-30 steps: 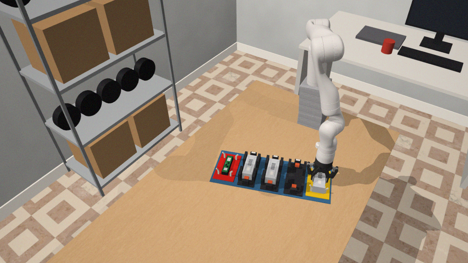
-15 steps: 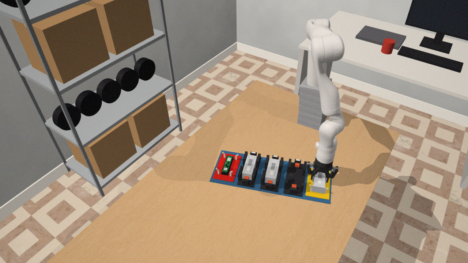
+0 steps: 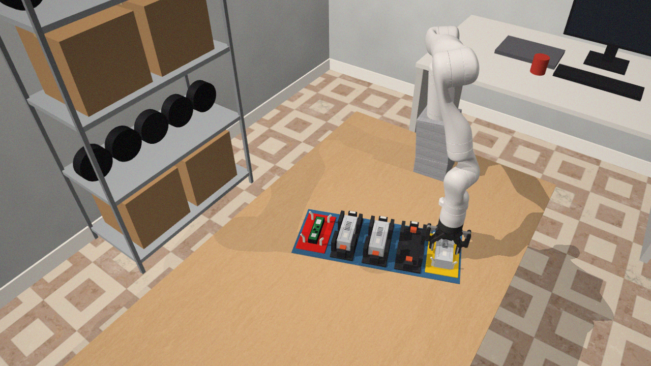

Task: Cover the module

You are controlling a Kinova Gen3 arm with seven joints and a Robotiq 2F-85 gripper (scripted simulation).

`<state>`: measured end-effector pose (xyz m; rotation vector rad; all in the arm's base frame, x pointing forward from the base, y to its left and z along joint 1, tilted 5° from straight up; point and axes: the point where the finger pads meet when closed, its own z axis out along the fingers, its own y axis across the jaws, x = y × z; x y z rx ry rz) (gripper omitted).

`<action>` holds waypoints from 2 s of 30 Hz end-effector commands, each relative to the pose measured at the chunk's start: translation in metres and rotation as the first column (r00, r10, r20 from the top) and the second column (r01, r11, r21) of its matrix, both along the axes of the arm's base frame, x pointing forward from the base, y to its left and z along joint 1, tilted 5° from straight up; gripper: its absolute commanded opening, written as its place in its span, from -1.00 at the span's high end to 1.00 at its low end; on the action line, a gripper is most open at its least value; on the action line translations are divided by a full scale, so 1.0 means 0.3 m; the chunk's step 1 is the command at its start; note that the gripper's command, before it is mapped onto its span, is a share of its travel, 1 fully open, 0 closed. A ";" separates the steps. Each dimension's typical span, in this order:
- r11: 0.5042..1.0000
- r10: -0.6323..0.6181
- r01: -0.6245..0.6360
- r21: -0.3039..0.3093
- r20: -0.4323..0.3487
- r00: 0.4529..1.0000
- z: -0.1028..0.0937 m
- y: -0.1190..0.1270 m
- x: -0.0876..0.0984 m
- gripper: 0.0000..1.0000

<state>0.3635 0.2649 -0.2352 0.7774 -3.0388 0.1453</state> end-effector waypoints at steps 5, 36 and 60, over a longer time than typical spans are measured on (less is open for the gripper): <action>1.000 0.000 0.000 0.001 0.001 1.000 0.002 0.002 0.002 -1.00; 1.000 0.000 0.000 0.001 0.001 1.000 0.202 0.020 -0.002 -1.00; 1.000 0.000 0.000 0.001 0.001 1.000 0.394 0.037 -0.007 -1.00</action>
